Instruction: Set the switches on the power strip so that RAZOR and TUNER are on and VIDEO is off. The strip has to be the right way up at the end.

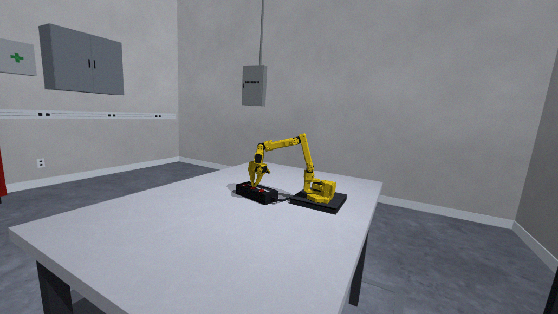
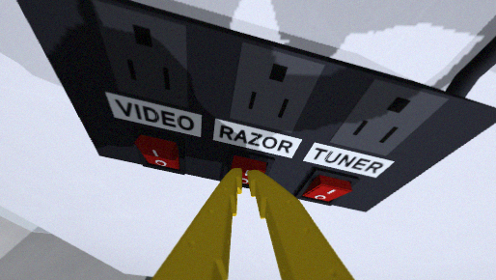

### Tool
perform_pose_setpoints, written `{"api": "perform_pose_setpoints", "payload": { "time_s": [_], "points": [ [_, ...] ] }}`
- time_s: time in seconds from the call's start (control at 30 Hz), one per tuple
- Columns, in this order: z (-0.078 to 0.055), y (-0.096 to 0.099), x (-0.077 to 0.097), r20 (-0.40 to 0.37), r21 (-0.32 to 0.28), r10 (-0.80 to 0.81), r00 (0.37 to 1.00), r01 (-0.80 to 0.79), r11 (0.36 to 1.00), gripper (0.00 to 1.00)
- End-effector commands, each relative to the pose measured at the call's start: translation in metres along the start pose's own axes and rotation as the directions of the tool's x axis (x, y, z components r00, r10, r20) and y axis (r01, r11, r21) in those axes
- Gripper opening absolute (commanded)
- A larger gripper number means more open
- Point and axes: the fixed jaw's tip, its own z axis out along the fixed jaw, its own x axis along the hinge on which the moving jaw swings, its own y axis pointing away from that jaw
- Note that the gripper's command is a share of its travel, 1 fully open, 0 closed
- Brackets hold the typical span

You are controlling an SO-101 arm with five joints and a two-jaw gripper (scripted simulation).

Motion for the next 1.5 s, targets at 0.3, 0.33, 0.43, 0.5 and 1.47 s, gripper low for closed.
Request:
{"api": "perform_pose_setpoints", "payload": {
  "time_s": [0.3, 0.33, 0.43, 0.5, 1.47],
  "points": [
    [0.020, -0.016, -0.011, 0.040, 0.092, 0.008, 0.999, -0.011, 0.996, 0.00],
    [0.020, -0.016, -0.011, 0.040, 0.092, 0.008, 0.999, -0.011, 0.996, 0.00],
    [0.021, -0.017, -0.012, 0.040, 0.092, 0.008, 0.999, -0.012, 0.996, 0.00],
    [0.022, -0.018, -0.012, 0.040, 0.092, 0.009, 0.999, -0.012, 0.996, 0.00],
    [-0.005, -0.004, -0.005, 0.039, 0.092, 0.001, 0.999, -0.005, 0.996, 0.00]
  ]
}}
